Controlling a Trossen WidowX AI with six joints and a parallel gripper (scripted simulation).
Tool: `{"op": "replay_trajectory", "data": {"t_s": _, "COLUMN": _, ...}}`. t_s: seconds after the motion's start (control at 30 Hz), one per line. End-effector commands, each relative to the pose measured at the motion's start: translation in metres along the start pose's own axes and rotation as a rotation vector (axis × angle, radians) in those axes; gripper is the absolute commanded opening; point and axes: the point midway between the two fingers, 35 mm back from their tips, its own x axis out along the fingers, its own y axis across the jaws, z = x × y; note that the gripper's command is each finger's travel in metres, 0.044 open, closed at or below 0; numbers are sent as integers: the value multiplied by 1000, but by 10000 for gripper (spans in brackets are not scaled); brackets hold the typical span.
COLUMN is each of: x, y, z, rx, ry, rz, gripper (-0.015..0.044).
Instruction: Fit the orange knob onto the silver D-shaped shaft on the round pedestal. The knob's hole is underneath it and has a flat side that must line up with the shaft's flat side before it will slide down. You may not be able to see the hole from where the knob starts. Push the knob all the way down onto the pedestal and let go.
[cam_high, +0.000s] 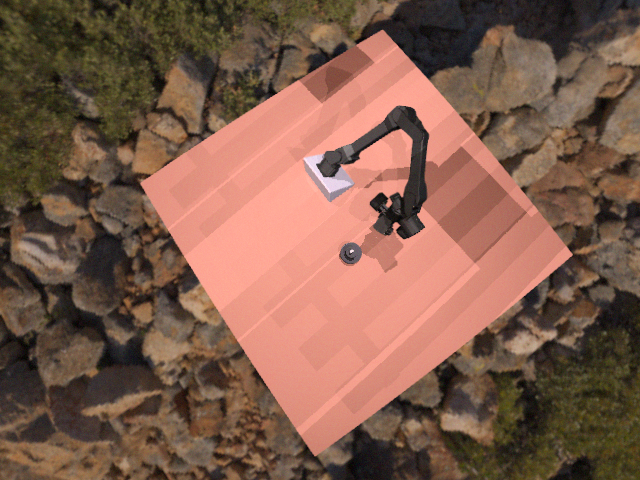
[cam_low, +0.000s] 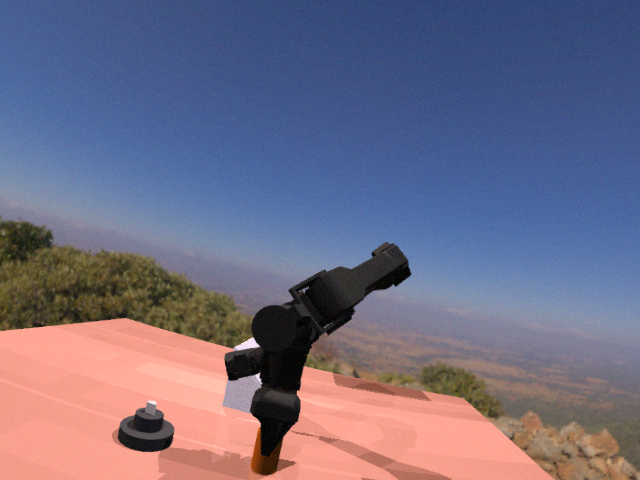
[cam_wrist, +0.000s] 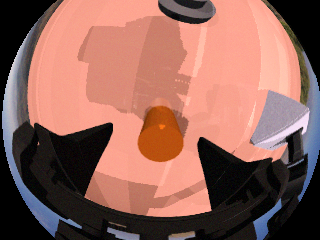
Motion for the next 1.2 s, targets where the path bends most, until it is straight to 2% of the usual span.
{"op": "replay_trajectory", "data": {"t_s": 0.0, "x": 8, "y": -2, "z": -1, "rx": 9, "ry": 7, "rz": -8, "gripper": 440}}
{"op": "replay_trajectory", "data": {"t_s": 0.67, "x": 37, "y": -5, "z": -3, "rx": 11, "ry": 11, "rz": -7, "gripper": 440}}
{"op": "replay_trajectory", "data": {"t_s": 1.0, "x": 37, "y": -5, "z": -3, "rx": 11, "ry": 11, "rz": -7, "gripper": 177}}
{"op": "replay_trajectory", "data": {"t_s": 1.17, "x": 37, "y": -5, "z": -3, "rx": 11, "ry": 11, "rz": -7, "gripper": 144}}
